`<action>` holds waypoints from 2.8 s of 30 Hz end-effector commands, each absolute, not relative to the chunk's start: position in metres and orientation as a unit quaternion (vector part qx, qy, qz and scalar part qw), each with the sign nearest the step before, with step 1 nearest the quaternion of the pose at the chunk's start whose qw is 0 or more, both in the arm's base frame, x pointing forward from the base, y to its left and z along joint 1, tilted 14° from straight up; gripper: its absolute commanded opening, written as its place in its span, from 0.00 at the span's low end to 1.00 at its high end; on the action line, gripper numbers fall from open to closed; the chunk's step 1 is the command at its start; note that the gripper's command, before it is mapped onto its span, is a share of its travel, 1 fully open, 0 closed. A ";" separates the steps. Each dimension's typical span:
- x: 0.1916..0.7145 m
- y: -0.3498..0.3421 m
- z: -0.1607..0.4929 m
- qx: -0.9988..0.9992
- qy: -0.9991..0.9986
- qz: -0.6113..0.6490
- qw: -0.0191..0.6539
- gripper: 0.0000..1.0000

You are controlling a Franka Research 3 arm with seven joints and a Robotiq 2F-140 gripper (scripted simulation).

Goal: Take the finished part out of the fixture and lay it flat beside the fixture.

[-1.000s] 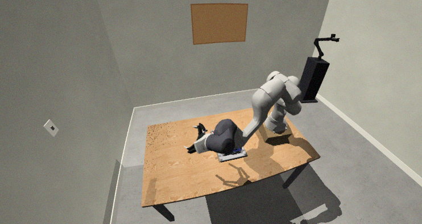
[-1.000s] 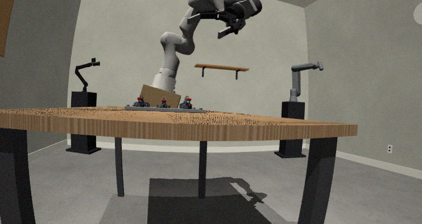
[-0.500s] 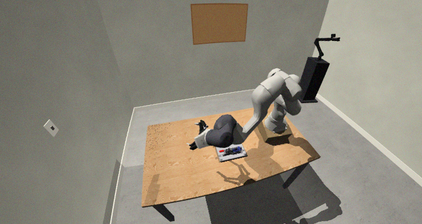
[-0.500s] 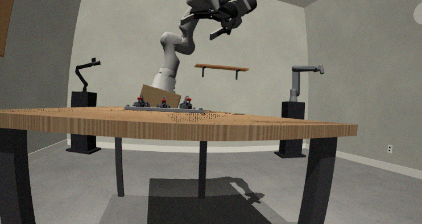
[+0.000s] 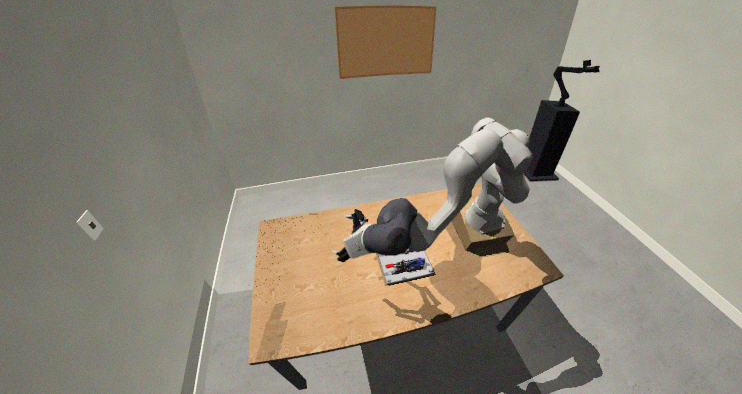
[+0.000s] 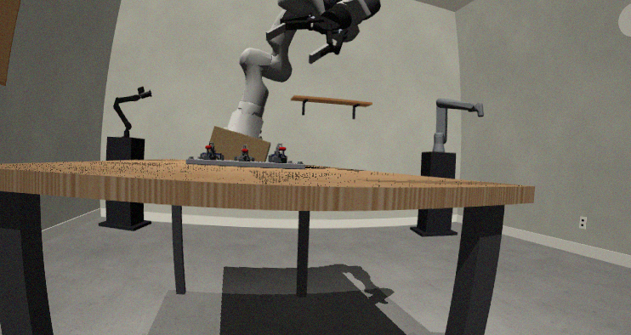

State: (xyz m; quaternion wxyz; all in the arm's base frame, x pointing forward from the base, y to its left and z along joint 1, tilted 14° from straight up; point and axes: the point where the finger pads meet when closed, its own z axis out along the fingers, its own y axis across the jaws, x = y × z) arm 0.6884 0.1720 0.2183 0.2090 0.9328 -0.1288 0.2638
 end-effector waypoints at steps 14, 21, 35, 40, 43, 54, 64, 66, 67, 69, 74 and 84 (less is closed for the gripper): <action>0.684 0.160 0.217 0.940 -0.110 0.246 0.209 1.00; 0.666 0.138 0.208 0.951 -0.096 0.214 0.202 1.00; 0.666 0.138 0.208 0.951 -0.096 0.214 0.202 1.00; 0.666 0.138 0.208 0.951 -0.096 0.214 0.202 1.00; 0.666 0.138 0.208 0.951 -0.096 0.214 0.202 1.00; 0.646 0.117 0.199 0.961 -0.082 0.182 0.192 1.00; 0.646 0.117 0.199 0.961 -0.082 0.182 0.192 1.00; 0.646 0.117 0.199 0.961 -0.082 0.182 0.192 1.00; 0.646 0.117 0.199 0.961 -0.082 0.182 0.192 1.00; 0.646 0.117 0.199 0.961 -0.082 0.182 0.192 1.00; 0.624 0.098 0.190 0.970 -0.068 0.151 0.178 1.00; 0.624 0.098 0.190 0.970 -0.068 0.151 0.178 1.00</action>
